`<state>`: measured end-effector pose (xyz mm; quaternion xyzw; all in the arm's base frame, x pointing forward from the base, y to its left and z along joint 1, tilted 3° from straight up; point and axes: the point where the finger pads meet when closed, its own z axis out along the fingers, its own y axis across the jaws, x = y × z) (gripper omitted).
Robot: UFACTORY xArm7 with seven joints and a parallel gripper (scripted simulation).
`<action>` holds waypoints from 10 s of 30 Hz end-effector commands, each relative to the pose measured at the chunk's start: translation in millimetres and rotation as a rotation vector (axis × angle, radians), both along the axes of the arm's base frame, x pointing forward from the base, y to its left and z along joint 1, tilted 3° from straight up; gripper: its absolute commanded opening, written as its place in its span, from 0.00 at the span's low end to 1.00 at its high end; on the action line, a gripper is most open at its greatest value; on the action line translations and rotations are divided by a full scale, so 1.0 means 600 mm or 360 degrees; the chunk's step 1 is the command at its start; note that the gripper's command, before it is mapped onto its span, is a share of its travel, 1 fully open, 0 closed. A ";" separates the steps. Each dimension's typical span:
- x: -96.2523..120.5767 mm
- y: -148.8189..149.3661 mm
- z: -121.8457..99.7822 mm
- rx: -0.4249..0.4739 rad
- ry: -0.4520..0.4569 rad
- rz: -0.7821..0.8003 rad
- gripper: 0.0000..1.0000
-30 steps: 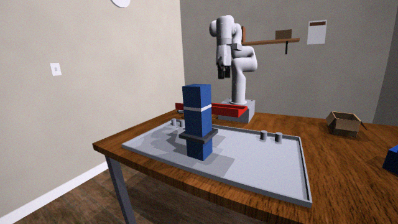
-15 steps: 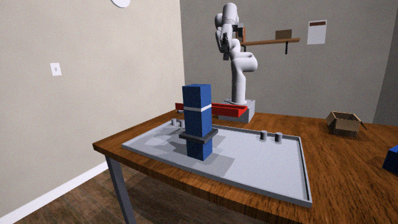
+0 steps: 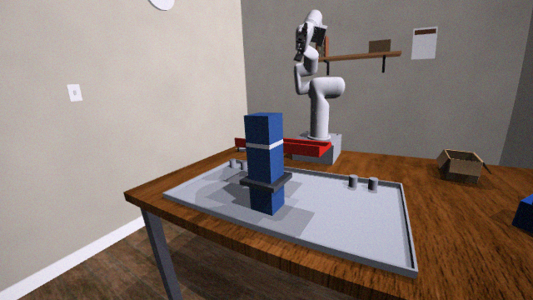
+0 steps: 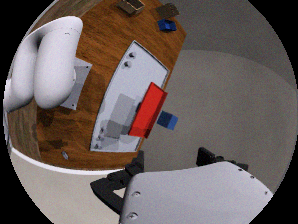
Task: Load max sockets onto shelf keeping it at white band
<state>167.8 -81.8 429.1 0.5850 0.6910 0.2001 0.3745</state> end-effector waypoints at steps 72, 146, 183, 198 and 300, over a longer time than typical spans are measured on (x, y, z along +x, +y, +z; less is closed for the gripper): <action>-0.018 -0.003 0.011 -0.0028 -0.0058 0.0012 1.00; 0.073 -0.302 -0.439 0.0601 0.1212 -0.0548 0.61; 0.175 -0.318 -0.633 0.0602 0.1212 -0.0548 0.61; 0.198 -0.322 -0.677 0.0602 0.1212 -0.0548 0.61; 0.209 -0.321 -0.816 0.0602 0.1212 -0.0548 0.00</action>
